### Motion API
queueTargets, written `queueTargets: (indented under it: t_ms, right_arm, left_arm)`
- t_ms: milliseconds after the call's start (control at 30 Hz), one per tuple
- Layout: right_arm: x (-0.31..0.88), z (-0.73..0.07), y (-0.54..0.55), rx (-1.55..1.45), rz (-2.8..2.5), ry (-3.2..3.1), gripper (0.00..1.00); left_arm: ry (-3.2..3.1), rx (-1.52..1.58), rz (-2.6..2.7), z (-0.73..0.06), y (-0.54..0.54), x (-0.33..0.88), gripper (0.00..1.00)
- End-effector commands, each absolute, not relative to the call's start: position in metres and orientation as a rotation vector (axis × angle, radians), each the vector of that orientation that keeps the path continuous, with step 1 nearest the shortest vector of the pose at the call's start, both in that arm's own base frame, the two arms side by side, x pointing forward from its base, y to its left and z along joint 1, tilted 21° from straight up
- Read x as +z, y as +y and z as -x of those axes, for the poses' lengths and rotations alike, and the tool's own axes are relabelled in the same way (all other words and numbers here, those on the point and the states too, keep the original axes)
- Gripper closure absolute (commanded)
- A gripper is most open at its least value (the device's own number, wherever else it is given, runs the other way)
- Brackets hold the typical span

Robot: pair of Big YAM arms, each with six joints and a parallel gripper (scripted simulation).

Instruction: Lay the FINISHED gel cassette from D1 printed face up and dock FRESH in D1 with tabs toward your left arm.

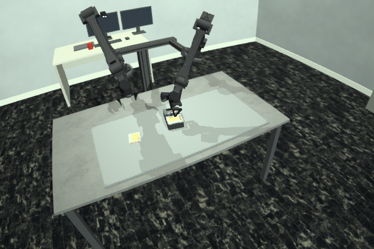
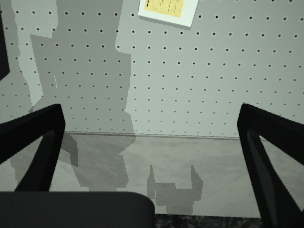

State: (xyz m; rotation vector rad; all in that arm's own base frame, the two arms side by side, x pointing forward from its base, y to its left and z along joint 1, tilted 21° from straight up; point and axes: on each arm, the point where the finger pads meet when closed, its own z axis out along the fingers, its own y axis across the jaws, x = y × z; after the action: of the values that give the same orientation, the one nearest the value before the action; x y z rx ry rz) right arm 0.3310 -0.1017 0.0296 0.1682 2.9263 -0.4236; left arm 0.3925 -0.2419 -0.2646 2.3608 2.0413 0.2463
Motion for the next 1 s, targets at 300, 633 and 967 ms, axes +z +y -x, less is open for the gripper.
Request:
queueTargets:
  t_ms: [300, 633, 967]
  right_arm:
    - [0.044, -0.345, -0.109, -0.424, -0.180, 2.896, 0.00]
    - [0.044, -0.345, -0.109, -0.424, -0.180, 2.896, 0.00]
    - [0.044, -0.345, -0.109, -0.424, -0.180, 2.896, 0.00]
  left_arm:
    - [2.034, 0.252, -2.353, -0.394, -0.250, -0.248, 0.02]
    - [2.332, 0.293, -2.008, -0.409, -0.222, -0.216, 0.02]
    - [2.465, 0.313, -1.823, -0.420, -0.196, -0.188, 0.02]
